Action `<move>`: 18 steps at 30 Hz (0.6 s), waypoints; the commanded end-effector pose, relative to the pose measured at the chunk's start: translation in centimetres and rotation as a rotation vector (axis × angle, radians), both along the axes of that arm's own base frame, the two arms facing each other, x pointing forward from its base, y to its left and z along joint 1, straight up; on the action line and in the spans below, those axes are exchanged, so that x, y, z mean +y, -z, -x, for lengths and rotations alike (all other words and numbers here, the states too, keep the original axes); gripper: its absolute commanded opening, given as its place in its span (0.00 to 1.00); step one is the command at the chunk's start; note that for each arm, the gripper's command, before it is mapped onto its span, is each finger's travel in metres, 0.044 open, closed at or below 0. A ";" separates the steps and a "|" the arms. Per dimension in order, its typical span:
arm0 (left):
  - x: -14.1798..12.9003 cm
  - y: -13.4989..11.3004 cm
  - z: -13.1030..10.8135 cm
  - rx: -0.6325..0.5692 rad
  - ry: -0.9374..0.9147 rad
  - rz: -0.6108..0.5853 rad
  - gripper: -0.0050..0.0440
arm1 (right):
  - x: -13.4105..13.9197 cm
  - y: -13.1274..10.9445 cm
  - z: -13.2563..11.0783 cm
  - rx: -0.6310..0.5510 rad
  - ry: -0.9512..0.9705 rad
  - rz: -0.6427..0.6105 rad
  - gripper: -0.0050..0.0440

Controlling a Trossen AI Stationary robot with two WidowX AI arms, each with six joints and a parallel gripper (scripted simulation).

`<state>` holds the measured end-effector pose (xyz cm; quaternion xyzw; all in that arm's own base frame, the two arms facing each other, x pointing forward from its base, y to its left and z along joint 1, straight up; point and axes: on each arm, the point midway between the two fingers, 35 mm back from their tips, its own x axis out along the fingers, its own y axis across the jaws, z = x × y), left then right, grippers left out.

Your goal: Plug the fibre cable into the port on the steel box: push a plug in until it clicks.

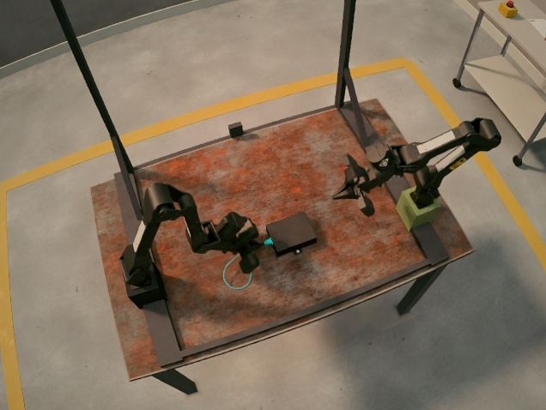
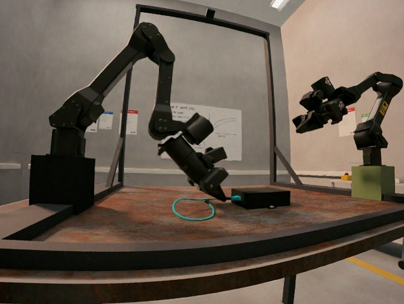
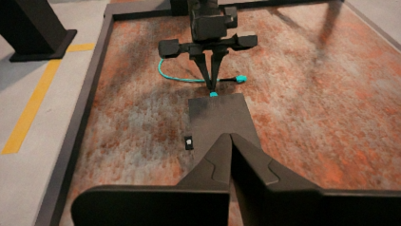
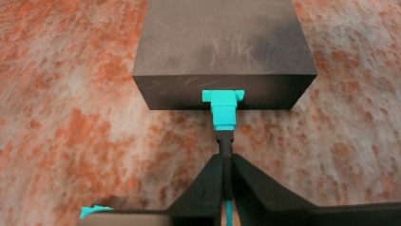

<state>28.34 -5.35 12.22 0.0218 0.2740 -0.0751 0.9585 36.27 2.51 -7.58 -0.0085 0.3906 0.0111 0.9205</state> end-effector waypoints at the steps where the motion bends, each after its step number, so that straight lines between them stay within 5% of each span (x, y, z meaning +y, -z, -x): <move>1: 0.0 -0.5 -0.2 -0.014 -0.004 0.004 0.00 | 0.0 -2.2 -2.1 -0.063 -0.001 -0.003 0.00; 18: 0.0 -0.5 -0.2 -0.014 -0.004 0.004 0.00 | 0.0 -4.9 -4.7 -0.066 0.001 -0.002 0.00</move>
